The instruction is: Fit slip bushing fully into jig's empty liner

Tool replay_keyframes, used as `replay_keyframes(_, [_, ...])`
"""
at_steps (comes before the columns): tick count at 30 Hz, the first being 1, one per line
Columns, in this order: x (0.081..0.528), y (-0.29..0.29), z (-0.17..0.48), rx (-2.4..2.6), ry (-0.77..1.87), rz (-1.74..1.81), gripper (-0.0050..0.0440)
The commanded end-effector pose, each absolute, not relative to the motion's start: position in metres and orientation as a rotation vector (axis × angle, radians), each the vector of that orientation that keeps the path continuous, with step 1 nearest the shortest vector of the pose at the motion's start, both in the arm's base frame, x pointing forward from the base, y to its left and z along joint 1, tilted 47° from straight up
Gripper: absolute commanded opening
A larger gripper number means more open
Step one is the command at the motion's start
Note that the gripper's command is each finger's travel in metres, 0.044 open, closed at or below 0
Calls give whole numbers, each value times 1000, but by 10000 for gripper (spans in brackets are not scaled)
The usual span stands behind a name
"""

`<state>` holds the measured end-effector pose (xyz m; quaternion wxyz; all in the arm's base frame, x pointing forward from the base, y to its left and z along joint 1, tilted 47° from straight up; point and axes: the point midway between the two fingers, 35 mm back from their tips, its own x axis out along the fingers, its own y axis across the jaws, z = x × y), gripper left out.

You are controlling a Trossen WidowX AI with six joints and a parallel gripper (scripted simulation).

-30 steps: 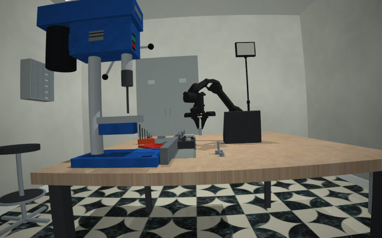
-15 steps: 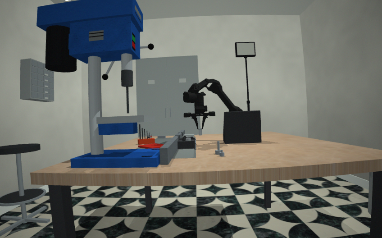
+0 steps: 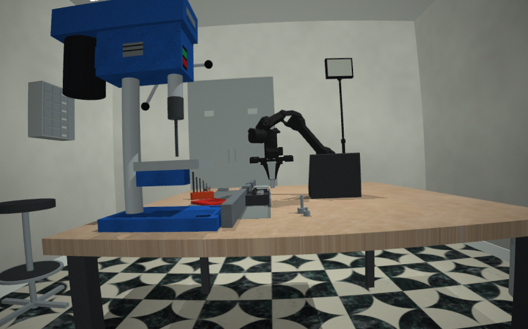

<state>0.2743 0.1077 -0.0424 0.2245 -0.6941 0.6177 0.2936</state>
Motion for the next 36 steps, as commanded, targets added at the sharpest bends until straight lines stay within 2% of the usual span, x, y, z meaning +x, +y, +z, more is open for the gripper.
replay_keyframes(1, [288, 113, -40, -1914, 1682, 804, -50])
replay_keyframes(23, [327, 116, -43, -1915, 1682, 802, -50])
replay_keyframes(36, [325, 114, -41, -1913, 1677, 803, -50])
